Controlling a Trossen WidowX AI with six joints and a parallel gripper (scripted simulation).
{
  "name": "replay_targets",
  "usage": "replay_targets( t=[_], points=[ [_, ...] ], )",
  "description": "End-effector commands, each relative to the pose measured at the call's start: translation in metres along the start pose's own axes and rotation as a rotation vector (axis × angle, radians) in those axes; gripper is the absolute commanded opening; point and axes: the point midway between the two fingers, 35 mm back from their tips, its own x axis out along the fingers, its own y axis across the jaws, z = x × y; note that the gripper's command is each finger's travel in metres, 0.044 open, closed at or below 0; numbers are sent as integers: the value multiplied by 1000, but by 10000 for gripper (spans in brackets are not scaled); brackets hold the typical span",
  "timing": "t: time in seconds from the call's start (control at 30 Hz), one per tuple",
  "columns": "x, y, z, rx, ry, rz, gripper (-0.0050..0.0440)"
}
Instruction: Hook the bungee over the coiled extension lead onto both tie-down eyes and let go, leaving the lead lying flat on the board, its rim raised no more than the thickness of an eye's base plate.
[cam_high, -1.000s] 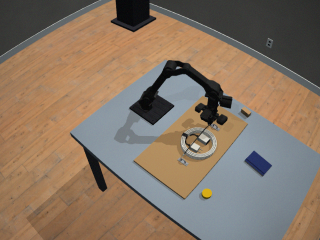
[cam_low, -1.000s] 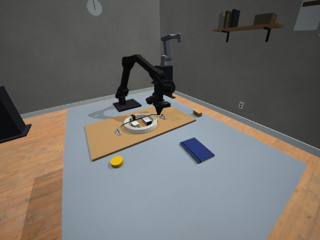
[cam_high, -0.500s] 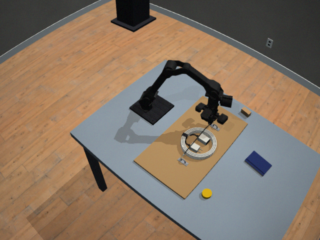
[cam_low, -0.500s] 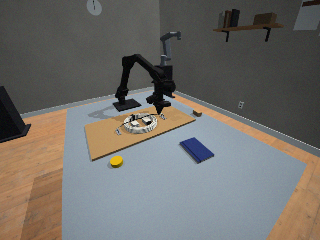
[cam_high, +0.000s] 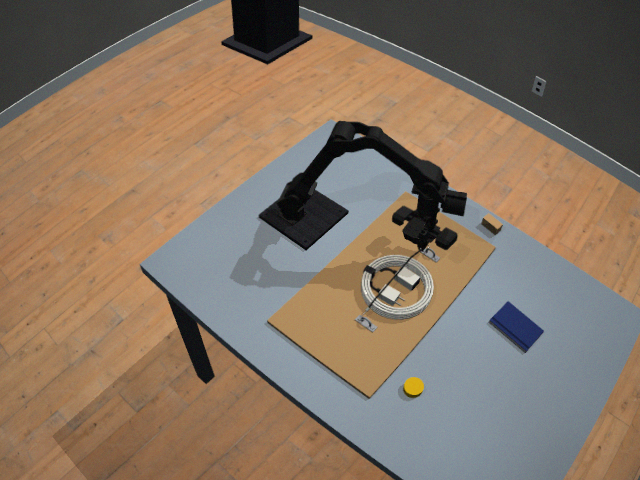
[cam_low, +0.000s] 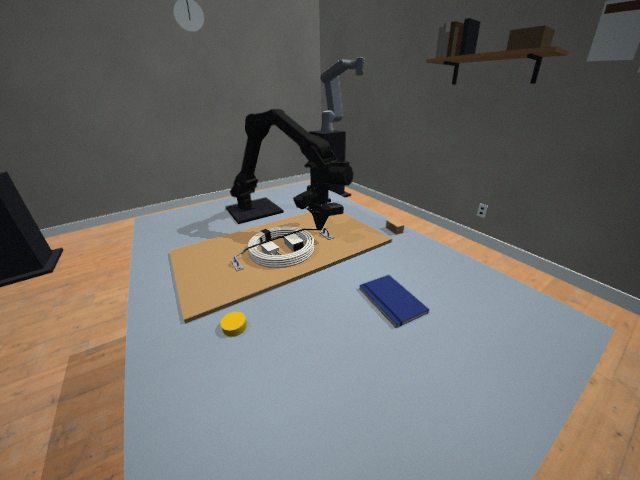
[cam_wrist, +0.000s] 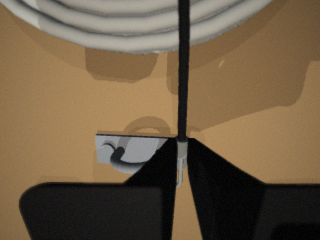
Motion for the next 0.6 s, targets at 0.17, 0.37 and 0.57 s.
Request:
replay_targets(
  t=[0.17, 0.37, 0.57],
  points=[
    [-5, 4, -27, -46, 60, 17, -50],
    [-4, 7, -24, -49, 60, 17, -50],
    [-3, 10, -21, -54, 60, 18, -50]
  ],
)
